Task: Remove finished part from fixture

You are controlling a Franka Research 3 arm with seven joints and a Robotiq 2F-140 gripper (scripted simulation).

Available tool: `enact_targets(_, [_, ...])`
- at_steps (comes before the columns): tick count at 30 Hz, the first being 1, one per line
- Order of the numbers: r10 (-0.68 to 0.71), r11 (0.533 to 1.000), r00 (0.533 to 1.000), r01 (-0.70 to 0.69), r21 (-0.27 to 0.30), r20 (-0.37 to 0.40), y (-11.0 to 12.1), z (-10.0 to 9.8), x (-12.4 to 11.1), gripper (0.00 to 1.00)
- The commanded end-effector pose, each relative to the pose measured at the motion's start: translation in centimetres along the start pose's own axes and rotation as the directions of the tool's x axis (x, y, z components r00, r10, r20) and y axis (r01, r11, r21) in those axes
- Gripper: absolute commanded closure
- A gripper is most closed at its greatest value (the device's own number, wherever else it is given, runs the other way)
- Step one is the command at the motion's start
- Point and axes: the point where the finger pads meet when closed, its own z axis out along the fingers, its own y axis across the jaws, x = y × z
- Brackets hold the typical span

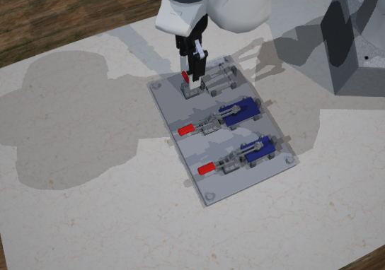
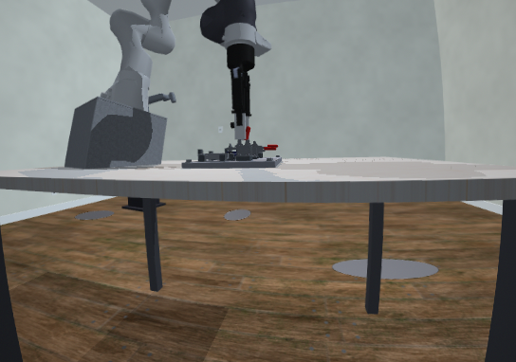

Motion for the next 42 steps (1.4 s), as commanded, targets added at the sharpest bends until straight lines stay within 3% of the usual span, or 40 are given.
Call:
enact_targets(1, [-0.006, 1.000, 1.000, 0.006, 0.000, 0.002, 0.0, -0.4, -0.1, 0.72])
enact_targets(13, [-0.006, 1.000, 1.000, 0.006, 0.000, 0.002, 0.0, -3.8, -0.1, 0.72])
enact_targets(20, [-0.006, 1.000, 1.000, 0.006, 0.000, 0.002, 0.0, -4.7, -0.1, 0.72])
enact_targets(42, [-0.006, 1.000, 1.000, 0.006, 0.000, 0.002, 0.0, -4.8, -0.1, 0.72])
